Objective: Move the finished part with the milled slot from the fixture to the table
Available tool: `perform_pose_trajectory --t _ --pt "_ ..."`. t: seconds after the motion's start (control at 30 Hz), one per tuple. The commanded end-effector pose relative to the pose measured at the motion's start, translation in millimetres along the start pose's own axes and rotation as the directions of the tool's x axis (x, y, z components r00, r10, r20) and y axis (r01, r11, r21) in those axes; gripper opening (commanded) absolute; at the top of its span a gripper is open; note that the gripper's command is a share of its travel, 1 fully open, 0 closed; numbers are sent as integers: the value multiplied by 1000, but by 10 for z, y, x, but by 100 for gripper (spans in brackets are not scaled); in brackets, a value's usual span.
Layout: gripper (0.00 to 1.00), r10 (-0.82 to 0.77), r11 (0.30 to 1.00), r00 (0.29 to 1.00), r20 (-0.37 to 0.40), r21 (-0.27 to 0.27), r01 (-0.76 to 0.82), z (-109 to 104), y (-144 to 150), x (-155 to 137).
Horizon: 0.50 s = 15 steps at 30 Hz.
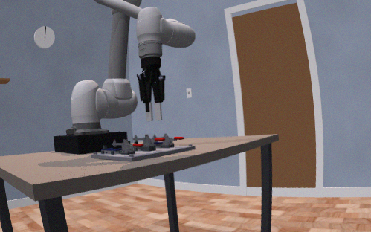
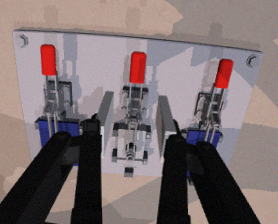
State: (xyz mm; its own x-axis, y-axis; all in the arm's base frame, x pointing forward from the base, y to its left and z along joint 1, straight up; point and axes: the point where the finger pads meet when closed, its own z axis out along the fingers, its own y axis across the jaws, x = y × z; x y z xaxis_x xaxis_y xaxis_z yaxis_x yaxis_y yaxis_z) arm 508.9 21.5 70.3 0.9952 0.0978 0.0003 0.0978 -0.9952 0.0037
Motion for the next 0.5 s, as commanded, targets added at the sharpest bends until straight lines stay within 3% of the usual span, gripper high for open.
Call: perform_pose_trajectory --t 0.0,0.47 --pt "28 0 1000 1000 0 0 0 1 0 130" --pt "28 0 1000 1000 0 0 0 22 0 180"
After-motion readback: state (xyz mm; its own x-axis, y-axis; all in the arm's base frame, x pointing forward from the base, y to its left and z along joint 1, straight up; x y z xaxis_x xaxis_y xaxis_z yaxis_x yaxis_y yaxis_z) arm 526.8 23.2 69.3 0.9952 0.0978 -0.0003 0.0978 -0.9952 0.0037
